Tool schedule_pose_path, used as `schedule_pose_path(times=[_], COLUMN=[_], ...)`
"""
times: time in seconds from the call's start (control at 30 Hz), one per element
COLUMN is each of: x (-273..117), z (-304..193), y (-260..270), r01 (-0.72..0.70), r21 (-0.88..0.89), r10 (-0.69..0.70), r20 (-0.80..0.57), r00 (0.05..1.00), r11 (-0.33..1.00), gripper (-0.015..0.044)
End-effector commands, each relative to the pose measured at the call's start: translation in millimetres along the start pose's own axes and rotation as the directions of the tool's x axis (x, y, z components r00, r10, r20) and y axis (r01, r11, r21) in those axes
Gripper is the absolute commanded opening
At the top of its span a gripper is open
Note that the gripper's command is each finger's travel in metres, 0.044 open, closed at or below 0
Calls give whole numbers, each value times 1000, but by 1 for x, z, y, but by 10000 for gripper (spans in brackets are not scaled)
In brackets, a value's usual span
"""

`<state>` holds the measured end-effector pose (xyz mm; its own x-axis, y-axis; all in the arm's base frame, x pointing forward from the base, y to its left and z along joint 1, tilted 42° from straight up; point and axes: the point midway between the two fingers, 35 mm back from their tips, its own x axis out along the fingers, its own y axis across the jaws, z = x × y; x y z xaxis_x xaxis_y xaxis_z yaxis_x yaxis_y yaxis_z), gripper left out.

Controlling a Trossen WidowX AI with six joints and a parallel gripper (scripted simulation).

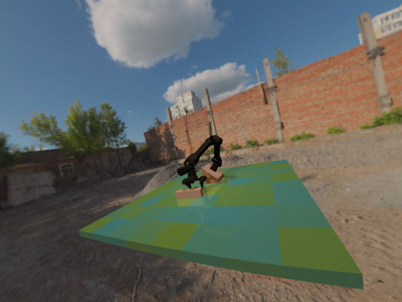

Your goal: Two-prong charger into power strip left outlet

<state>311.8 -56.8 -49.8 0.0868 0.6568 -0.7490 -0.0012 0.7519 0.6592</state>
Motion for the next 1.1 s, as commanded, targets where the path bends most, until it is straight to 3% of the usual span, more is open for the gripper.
schedule_pose_path(times=[0.0,1.07], x=[0,3], z=[-5,-42], y=[0,0], r01=[3,2], r21=[-3,-2], r10=[-3,-2], r20=[-2,-3], r00=[1000,1000], r11=[1000,1000], gripper=[440,440])
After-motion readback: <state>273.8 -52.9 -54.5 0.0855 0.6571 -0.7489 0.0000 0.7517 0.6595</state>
